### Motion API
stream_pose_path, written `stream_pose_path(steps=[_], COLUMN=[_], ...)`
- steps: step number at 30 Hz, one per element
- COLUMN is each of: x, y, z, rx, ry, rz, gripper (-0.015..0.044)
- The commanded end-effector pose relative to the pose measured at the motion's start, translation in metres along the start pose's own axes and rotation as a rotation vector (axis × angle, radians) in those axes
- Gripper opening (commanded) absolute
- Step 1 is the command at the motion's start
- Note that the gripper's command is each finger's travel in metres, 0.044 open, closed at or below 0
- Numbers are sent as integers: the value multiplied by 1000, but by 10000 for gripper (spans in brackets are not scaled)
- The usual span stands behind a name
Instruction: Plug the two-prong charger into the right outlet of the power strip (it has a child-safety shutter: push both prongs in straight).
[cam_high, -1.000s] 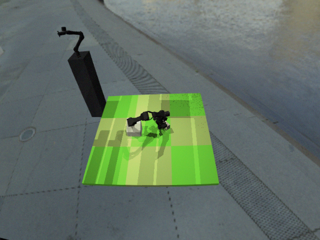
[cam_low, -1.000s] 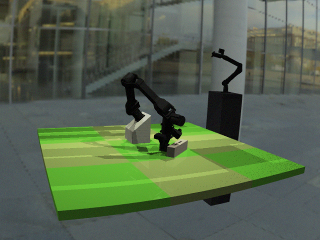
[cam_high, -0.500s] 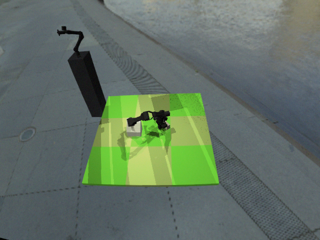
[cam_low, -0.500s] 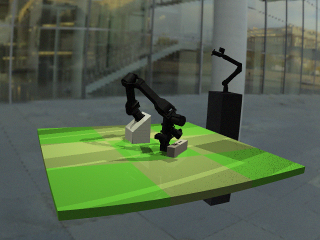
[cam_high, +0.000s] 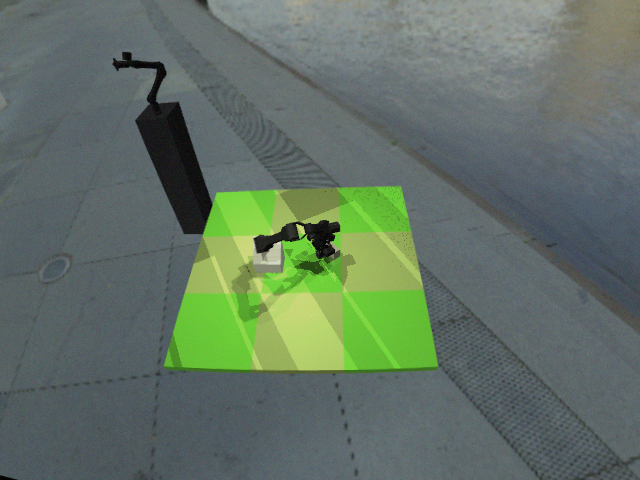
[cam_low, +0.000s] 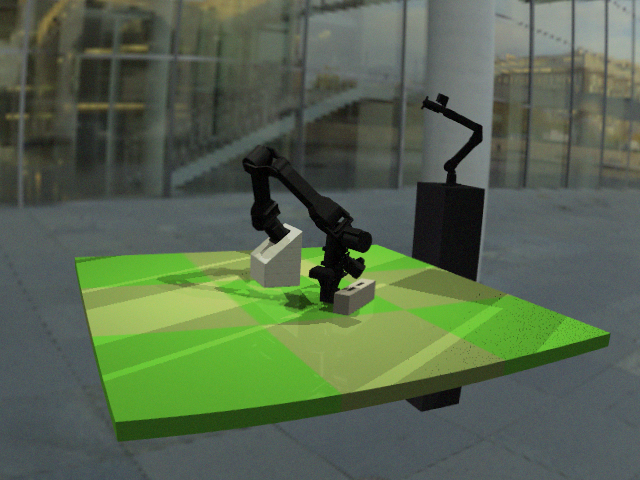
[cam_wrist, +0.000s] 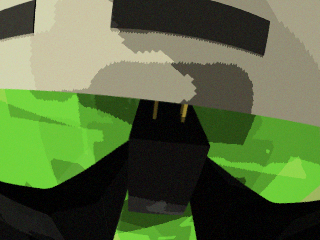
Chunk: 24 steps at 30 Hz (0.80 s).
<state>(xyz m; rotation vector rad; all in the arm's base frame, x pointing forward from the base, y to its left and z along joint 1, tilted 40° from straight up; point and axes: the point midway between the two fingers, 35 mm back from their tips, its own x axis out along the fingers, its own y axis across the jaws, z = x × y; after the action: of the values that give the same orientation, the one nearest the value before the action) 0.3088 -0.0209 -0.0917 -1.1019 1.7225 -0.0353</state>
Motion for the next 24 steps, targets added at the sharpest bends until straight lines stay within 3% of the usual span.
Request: stream_pose_path(steps=[1,24], x=[0,0], y=[1,1], z=[0,3], rx=[2,2], ry=[0,0], rz=[3,3], gripper=[0,0])
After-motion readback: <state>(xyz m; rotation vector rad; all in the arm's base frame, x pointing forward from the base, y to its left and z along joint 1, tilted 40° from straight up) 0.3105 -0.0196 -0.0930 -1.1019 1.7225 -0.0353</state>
